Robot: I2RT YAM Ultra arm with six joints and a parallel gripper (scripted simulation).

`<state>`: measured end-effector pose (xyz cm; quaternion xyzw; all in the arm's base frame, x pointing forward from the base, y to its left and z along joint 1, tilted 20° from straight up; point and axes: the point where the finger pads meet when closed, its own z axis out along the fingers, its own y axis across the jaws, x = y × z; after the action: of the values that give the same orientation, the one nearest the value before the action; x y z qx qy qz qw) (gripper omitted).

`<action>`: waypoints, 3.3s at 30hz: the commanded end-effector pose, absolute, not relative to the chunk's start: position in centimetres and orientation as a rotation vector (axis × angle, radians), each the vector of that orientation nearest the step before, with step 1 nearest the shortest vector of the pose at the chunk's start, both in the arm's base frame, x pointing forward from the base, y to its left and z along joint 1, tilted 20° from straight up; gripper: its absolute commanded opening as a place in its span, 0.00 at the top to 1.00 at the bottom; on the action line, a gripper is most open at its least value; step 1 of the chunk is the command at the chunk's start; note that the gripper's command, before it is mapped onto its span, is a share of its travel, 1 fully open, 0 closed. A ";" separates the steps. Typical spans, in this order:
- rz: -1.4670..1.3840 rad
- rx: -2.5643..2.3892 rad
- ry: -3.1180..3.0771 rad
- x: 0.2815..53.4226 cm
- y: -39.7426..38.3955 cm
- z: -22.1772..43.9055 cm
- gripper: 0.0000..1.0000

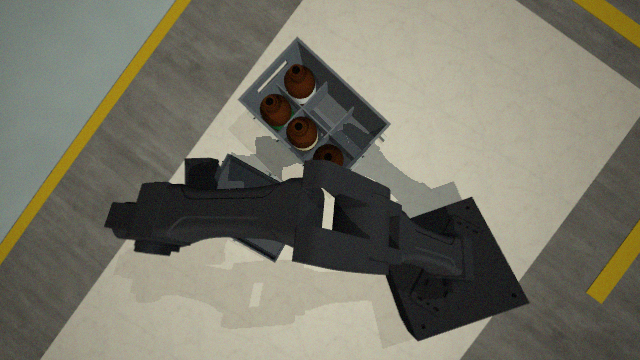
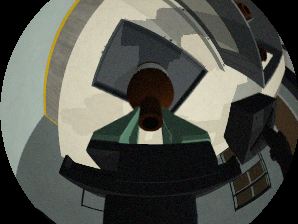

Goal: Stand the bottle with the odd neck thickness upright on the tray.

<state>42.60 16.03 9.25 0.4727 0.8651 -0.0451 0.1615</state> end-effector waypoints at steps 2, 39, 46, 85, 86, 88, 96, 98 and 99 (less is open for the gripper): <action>-0.035 1.308 2.428 43.0 17.0 12.5 1.00; -0.067 1.310 2.443 42.7 16.6 11.2 1.00; -0.067 1.310 2.443 42.7 16.6 11.2 1.00; -0.067 1.310 2.443 42.7 16.6 11.2 1.00; -0.067 1.310 2.443 42.7 16.6 11.2 1.00; -0.067 1.310 2.443 42.7 16.6 11.2 1.00; -0.067 1.310 2.443 42.7 16.6 11.2 1.00; -0.067 1.310 2.443 42.7 16.6 11.2 1.00; -0.067 1.310 2.443 42.7 16.6 11.2 1.00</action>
<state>42.89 15.99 8.96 0.4716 0.8653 -0.0410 0.1646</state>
